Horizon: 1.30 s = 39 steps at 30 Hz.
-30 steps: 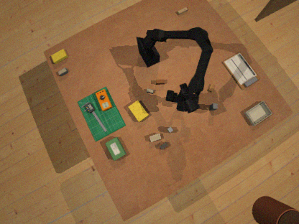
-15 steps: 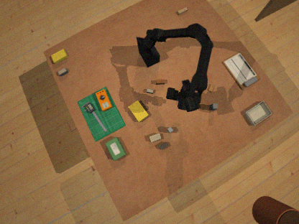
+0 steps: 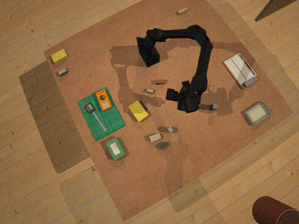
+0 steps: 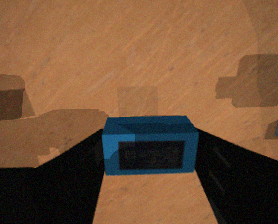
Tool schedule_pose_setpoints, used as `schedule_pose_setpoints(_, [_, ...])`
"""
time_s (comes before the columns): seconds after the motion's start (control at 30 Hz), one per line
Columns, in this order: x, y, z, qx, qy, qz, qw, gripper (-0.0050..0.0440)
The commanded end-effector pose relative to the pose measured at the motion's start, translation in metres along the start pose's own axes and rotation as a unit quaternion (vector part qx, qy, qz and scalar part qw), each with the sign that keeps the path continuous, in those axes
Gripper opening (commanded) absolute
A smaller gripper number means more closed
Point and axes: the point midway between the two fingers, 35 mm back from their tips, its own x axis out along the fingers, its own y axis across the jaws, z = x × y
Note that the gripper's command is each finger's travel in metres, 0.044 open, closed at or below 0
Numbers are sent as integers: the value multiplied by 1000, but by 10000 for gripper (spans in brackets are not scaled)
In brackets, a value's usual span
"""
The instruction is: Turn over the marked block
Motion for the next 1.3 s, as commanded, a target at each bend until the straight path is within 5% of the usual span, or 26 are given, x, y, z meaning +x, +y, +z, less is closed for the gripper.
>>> schedule_pose_setpoints(0.0, [-4,-1,12,-6,-6,1,1000,-50])
schedule_pose_setpoints(0.77, [-3,-10,34,-8,-5,0,1000,-50])
schedule_pose_setpoints(1.27, [40,-13,32,1,2,1,1000,-50])
